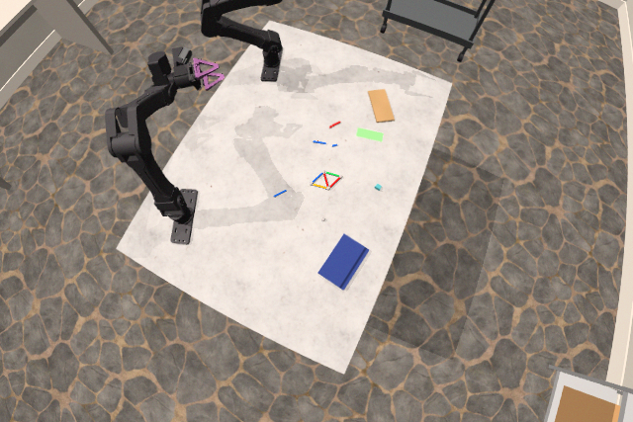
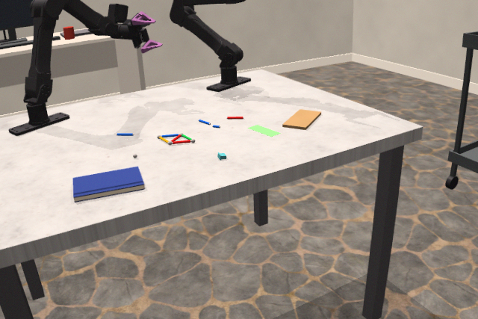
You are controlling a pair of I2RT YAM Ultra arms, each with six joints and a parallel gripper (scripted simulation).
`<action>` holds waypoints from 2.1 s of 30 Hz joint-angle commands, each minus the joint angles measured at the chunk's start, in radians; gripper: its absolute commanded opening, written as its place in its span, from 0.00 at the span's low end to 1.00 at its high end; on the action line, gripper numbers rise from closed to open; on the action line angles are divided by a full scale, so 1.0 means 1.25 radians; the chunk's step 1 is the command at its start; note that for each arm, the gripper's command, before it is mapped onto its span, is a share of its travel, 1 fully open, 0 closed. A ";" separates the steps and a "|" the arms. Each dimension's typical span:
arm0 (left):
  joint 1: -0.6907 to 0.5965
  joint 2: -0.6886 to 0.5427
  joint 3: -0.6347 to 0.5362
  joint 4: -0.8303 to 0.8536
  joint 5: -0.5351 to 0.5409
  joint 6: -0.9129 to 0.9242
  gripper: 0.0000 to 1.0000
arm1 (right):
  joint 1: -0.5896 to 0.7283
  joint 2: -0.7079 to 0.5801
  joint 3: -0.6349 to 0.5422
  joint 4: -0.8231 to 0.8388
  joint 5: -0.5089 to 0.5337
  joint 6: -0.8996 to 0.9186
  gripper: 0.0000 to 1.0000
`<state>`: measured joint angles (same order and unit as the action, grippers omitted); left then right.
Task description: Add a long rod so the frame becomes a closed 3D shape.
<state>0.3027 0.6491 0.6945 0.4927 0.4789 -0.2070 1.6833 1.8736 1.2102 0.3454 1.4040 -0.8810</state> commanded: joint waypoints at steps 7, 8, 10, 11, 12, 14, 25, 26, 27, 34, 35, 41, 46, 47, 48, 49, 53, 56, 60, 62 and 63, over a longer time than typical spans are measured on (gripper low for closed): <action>0.000 -0.004 0.013 0.004 -0.003 0.000 1.00 | 0.000 -0.009 0.008 -0.002 0.003 0.004 1.00; 0.000 -0.004 0.013 0.004 -0.003 0.000 1.00 | 0.000 -0.009 0.008 -0.002 0.003 0.004 1.00; 0.000 -0.004 0.013 0.004 -0.003 0.000 1.00 | 0.000 -0.009 0.008 -0.002 0.003 0.004 1.00; 0.000 -0.004 0.013 0.004 -0.003 0.000 1.00 | 0.000 -0.009 0.008 -0.002 0.003 0.004 1.00; 0.000 -0.004 0.013 0.004 -0.003 0.000 1.00 | 0.000 -0.009 0.008 -0.002 0.003 0.004 1.00; 0.000 -0.004 0.013 0.004 -0.003 0.000 1.00 | 0.000 -0.009 0.008 -0.002 0.003 0.004 1.00; -0.036 -0.028 -0.019 -0.148 -0.009 0.100 1.00 | -0.023 -0.031 -0.044 -0.049 -0.031 0.108 1.00; -0.049 -0.035 -0.023 -0.180 -0.013 0.123 1.00 | -0.031 -0.038 -0.060 -0.055 -0.041 0.136 1.00; -0.067 -0.043 -0.027 -0.213 -0.019 0.147 1.00 | -0.042 -0.049 -0.077 -0.060 -0.054 0.169 1.00; -0.181 -0.077 -0.026 -0.359 -0.092 0.238 1.00 | -0.141 -0.127 -0.165 -0.116 -0.160 0.352 1.00; -0.229 -0.080 -0.019 -0.397 -0.138 0.254 1.00 | -0.168 -0.148 -0.159 -0.186 -0.210 0.411 1.00; -0.408 -0.055 -0.009 -0.499 -0.258 0.296 1.00 | -0.340 -0.225 -0.192 -0.308 -0.387 0.574 1.00; -0.561 -0.012 -0.006 -0.571 -0.373 0.291 1.00 | -0.502 -0.249 -0.170 -0.388 -0.568 0.649 1.00; -0.592 0.003 -0.006 -0.583 -0.393 0.285 1.00 | -0.537 -0.238 -0.167 -0.401 -0.605 0.661 1.00; -0.622 0.022 -0.004 -0.595 -0.413 0.280 1.00 | -0.572 -0.236 -0.161 -0.410 -0.644 0.669 1.00; -0.654 0.045 -0.002 -0.606 -0.429 0.271 1.00 | -0.609 -0.233 -0.153 -0.418 -0.683 0.675 1.00; -0.718 0.119 0.011 -0.620 -0.461 0.237 1.00 | -0.694 -0.213 -0.121 -0.450 -0.786 0.680 1.00; -0.788 0.227 0.031 -0.641 -0.458 0.208 1.00 | -0.803 -0.182 -0.084 -0.481 -0.887 0.696 1.00; -0.839 0.389 0.084 -0.655 -0.439 0.180 1.00 | -0.928 -0.115 -0.005 -0.531 -0.992 0.706 1.00; -0.854 0.466 0.116 -0.666 -0.424 0.171 1.00 | -0.977 -0.077 0.043 -0.558 -1.032 0.709 1.00; -0.860 0.501 0.133 -0.672 -0.418 0.168 1.00 | -0.998 -0.058 0.066 -0.572 -1.050 0.710 1.00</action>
<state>-0.7479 1.1965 0.7822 -0.3141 -0.0605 0.0402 0.4854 1.7515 1.2217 -0.2813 0.2214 -0.0162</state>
